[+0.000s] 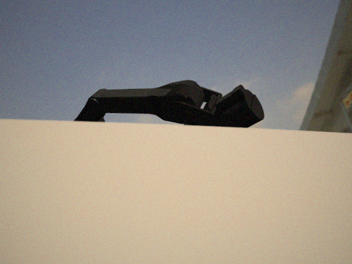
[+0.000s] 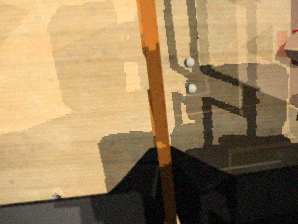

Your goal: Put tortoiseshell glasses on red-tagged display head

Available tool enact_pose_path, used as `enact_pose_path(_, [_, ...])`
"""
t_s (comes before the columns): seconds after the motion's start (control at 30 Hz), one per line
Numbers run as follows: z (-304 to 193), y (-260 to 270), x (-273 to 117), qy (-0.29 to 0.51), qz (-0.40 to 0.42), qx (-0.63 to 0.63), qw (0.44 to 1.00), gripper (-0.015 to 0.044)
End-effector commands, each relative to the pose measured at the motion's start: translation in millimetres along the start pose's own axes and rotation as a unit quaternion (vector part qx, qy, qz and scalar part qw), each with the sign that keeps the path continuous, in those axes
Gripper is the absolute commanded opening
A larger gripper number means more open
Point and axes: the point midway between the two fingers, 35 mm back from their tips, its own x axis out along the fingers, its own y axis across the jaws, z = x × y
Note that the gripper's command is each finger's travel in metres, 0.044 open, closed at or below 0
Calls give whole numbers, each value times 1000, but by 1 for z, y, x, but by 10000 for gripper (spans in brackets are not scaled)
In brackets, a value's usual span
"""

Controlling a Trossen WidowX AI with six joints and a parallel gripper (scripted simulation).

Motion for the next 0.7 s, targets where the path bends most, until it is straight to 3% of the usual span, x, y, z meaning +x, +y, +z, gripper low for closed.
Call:
enact_pose_path(0.0, [1, -5, 1, 2, 2, -5, 1000, 0])
enact_pose_path(0.67, [1, -34, 0, 2, 1, -4, 1000, 0])
